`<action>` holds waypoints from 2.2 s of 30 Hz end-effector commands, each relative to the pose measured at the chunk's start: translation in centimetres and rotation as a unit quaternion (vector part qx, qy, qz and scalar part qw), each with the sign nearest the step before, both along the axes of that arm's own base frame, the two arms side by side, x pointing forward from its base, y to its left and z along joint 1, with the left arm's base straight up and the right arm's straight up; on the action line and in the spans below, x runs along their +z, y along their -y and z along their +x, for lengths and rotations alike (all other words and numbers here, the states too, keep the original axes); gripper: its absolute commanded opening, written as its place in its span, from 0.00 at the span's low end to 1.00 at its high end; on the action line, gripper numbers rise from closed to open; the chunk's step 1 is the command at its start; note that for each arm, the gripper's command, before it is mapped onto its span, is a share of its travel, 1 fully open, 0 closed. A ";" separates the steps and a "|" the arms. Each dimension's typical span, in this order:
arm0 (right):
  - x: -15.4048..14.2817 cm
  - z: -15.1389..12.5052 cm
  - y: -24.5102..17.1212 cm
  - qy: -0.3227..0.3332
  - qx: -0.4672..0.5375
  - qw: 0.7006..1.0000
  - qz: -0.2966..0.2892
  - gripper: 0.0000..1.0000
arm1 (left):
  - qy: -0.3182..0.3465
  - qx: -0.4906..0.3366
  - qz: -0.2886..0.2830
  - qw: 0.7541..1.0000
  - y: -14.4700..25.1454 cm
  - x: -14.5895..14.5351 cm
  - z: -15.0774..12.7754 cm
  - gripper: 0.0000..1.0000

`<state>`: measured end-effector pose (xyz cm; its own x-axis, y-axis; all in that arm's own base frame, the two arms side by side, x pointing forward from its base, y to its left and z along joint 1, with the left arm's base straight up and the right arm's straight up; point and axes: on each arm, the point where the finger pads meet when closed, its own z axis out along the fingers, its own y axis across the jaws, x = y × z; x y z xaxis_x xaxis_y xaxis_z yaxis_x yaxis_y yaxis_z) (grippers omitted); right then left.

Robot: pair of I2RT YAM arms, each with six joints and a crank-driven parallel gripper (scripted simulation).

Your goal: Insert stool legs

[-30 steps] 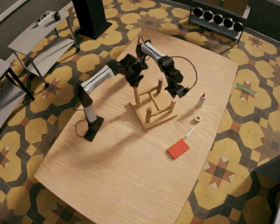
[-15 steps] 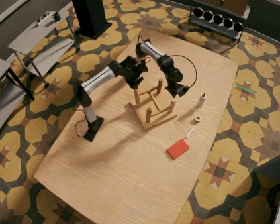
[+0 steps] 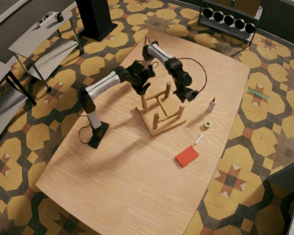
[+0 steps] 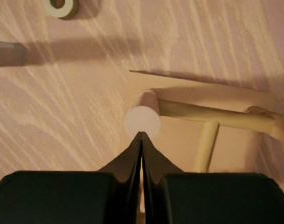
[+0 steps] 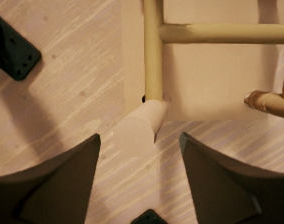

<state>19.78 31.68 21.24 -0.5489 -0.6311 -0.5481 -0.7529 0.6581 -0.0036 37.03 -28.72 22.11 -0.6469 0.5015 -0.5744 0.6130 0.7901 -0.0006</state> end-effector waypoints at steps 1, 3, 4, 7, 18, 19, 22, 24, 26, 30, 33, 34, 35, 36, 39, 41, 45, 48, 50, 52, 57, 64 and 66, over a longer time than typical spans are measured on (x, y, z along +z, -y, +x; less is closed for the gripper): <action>0.4 0.3 -0.2 0.015 0.002 1.000 0.022 0.74 | 0.038 0.002 -0.023 0.999 0.2 2.7 0.8 0.00; 0.2 0.3 -0.2 0.015 0.001 1.000 0.022 0.74 | 0.038 0.002 -0.023 0.999 0.2 2.7 0.8 0.00; 0.2 0.3 -0.2 0.015 0.001 1.000 0.022 0.74 | 0.038 0.002 -0.023 0.999 0.2 2.7 0.8 0.00; 0.0 0.3 -0.1 0.016 0.001 1.000 0.024 0.74 | 0.038 0.002 -0.023 0.999 0.2 2.7 0.8 0.00; -0.8 0.7 -0.5 0.015 -0.001 1.000 0.024 0.30 | 0.032 0.002 -0.019 0.999 0.3 2.1 0.9 0.00; -1.0 0.8 -0.7 0.014 -0.001 1.000 0.023 0.30 | 0.025 0.002 -0.014 1.000 0.4 1.4 1.0 0.00; -0.8 0.8 -0.8 0.017 -0.006 1.000 0.025 0.30 | 0.016 0.000 -0.009 1.000 0.3 0.7 0.6 0.00; -1.6 1.1 -0.7 0.012 -0.011 1.000 0.016 0.30 | 0.019 0.001 -0.009 1.000 0.4 0.8 1.1 0.00; -2.1 1.3 -0.8 0.009 -0.013 1.000 0.011 0.30 | 0.020 0.001 -0.010 1.000 0.1 1.5 0.6 0.00; -2.2 1.3 -0.8 0.009 -0.015 1.000 0.011 0.30 | 0.019 0.001 -0.009 1.000 0.2 1.1 0.8 0.00; -2.2 1.3 -0.8 0.008 -0.016 1.000 0.010 0.30 | 0.017 0.001 -0.008 1.000 0.3 0.9 0.8 0.00; -2.3 1.3 -0.8 0.008 -0.017 1.000 0.010 0.30 | 0.015 0.001 -0.007 1.000 0.3 0.7 0.9 0.00; -2.1 1.3 -0.8 0.010 -0.017 1.000 0.012 0.30 | 0.013 0.001 -0.005 1.000 0.4 0.5 0.9 0.00; -2.3 1.3 -0.8 0.008 -0.017 1.000 0.010 0.30 | 0.011 0.001 -0.004 1.000 0.4 0.3 0.9 0.00; -2.3 1.3 -0.8 0.008 -0.017 1.000 0.010 0.30 | 0.013 0.000 -0.007 1.000 0.0 1.0 0.2 0.00; -2.4 1.4 -0.7 0.008 -0.017 1.000 0.007 0.30 | 0.035 0.001 -0.022 0.999 0.1 2.9 0.5 0.00; -2.6 1.4 -0.7 0.007 -0.018 1.000 0.005 0.30 | 0.020 0.000 -0.011 1.000 0.3 1.2 0.8 0.00; -1.3 1.1 0.1 0.017 -0.014 1.000 0.007 0.30 | -0.025 0.000 0.020 0.999 -0.3 -1.9 -0.4 0.00; -1.3 1.3 0.3 0.020 -0.017 1.000 0.003 0.30 | -0.027 0.000 0.021 0.999 -0.3 -2.5 -0.3 0.00; -1.4 1.5 0.6 0.023 -0.020 1.000 -0.001 0.30 | -0.024 0.000 0.019 1.000 -0.1 -3.2 -0.1 0.00; -1.4 1.7 0.9 0.027 -0.023 0.999 -0.006 0.30 | -0.044 0.000 0.035 0.998 -0.7 -3.9 -0.8 0.00; -1.6 2.3 1.8 0.036 -0.033 0.999 -0.019 0.30 | -0.057 0.000 0.045 0.997 -0.9 -4.8 -1.0 0.00; -1.6 2.5 2.0 0.038 -0.036 0.998 -0.022 0.30 | -0.062 0.000 0.048 0.997 -0.9 -5.1 -1.1 0.00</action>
<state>19.84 31.83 19.83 -0.5384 -0.6295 -0.5602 -0.7579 0.6523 -0.0047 36.77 -28.58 20.88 -0.6607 0.5121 -0.5487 0.6139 0.7894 -0.0025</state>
